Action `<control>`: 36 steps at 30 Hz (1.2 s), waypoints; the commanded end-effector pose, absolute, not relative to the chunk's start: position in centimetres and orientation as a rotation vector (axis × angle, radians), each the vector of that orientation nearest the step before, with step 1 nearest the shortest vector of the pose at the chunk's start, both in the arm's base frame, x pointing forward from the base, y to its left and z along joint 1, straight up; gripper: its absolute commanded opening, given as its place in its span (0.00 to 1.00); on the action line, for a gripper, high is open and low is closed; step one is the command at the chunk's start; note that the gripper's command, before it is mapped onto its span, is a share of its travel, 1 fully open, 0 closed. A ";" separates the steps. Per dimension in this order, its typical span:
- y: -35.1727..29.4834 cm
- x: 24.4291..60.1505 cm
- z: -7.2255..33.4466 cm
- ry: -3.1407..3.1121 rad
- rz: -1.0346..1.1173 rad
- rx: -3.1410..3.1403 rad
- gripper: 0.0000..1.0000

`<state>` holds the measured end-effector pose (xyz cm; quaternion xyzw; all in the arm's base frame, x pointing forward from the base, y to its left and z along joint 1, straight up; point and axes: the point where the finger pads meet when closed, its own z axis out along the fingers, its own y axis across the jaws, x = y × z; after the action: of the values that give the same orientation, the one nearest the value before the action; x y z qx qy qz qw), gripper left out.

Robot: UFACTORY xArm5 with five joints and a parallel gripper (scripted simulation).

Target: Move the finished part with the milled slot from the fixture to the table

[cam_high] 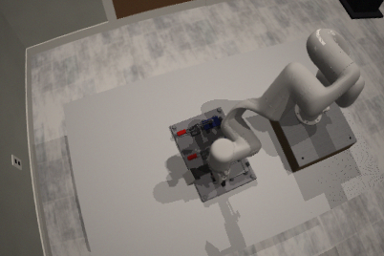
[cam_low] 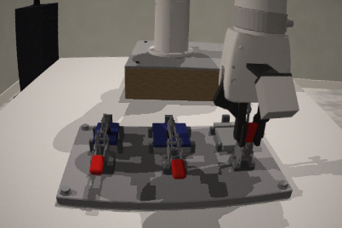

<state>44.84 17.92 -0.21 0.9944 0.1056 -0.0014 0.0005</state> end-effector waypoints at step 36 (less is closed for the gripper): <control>17.9 44.5 -0.1 0.332 0.000 3.124 0.00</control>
<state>44.46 17.84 -0.26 0.9944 0.1056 -0.0019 0.0006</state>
